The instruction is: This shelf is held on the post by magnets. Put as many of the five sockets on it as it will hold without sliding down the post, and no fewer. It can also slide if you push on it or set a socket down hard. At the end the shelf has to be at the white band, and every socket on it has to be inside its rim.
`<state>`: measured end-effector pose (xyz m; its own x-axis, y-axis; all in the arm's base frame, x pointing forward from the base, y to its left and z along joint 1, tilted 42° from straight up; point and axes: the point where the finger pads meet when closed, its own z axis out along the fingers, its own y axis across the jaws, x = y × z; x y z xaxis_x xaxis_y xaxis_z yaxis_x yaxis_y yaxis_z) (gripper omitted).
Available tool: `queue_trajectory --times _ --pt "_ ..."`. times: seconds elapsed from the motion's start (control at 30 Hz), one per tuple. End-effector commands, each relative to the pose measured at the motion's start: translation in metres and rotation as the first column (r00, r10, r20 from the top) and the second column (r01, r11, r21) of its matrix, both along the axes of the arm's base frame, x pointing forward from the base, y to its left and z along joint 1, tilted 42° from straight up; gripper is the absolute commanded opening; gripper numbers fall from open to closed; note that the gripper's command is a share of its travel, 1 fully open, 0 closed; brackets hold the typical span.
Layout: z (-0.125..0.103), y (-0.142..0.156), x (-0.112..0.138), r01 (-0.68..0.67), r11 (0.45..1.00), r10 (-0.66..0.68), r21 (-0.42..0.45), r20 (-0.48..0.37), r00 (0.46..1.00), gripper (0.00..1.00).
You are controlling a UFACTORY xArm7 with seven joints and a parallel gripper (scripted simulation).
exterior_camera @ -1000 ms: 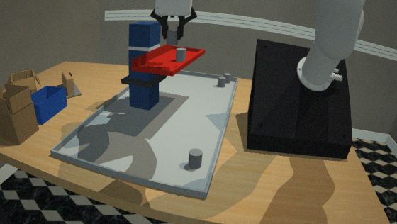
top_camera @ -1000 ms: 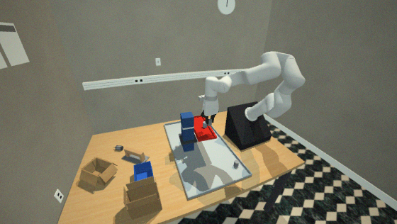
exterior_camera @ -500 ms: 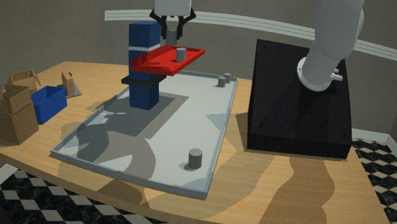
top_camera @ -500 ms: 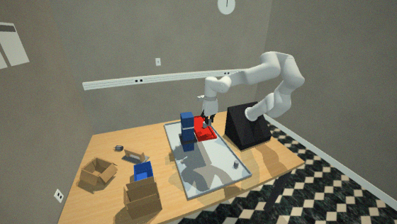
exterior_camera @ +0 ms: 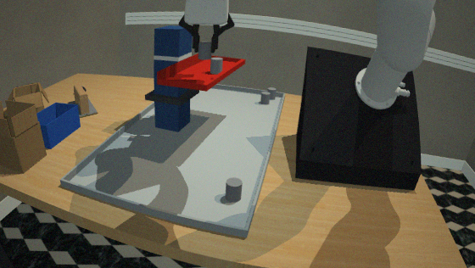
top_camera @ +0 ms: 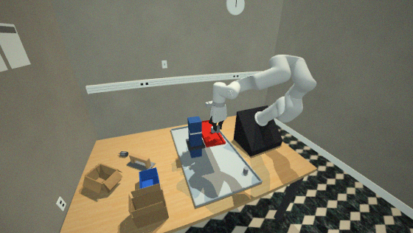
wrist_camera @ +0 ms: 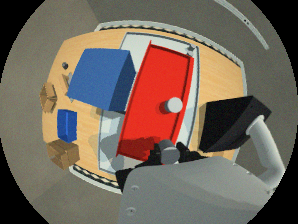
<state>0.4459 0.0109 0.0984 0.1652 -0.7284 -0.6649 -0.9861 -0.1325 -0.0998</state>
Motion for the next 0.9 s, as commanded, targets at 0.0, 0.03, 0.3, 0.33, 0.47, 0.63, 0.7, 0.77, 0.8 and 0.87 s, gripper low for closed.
queue_trajectory --times 0.0,0.03,0.3,0.33,0.47,0.63,0.7,0.77,0.8,0.87 --pt "-0.007 0.005 0.001 0.004 1.000 -0.004 -0.002 0.003 1.000 0.00" --pt "-0.008 0.006 0.001 0.004 1.000 -0.004 -0.002 0.003 1.000 0.00" --pt "-0.011 0.009 0.001 0.004 1.000 -0.004 -0.002 0.003 1.000 0.00" --pt "-0.011 0.009 0.001 0.004 1.000 -0.004 -0.002 0.003 1.000 0.00" --pt "-0.013 0.011 0.001 0.004 1.000 -0.004 -0.002 0.003 1.000 0.00" --pt "-0.023 0.020 0.001 0.004 1.000 -0.004 -0.002 0.003 1.000 0.00" --pt "-0.023 0.020 0.001 0.004 1.000 -0.004 -0.002 0.003 1.000 0.00" --pt "-0.023 0.020 0.001 0.004 1.000 -0.004 -0.002 0.003 1.000 0.00" --pt "-0.023 0.020 0.001 0.004 1.000 -0.004 -0.002 0.003 1.000 0.00" --pt "-0.023 0.020 0.001 0.004 1.000 -0.004 -0.002 0.003 1.000 0.00"
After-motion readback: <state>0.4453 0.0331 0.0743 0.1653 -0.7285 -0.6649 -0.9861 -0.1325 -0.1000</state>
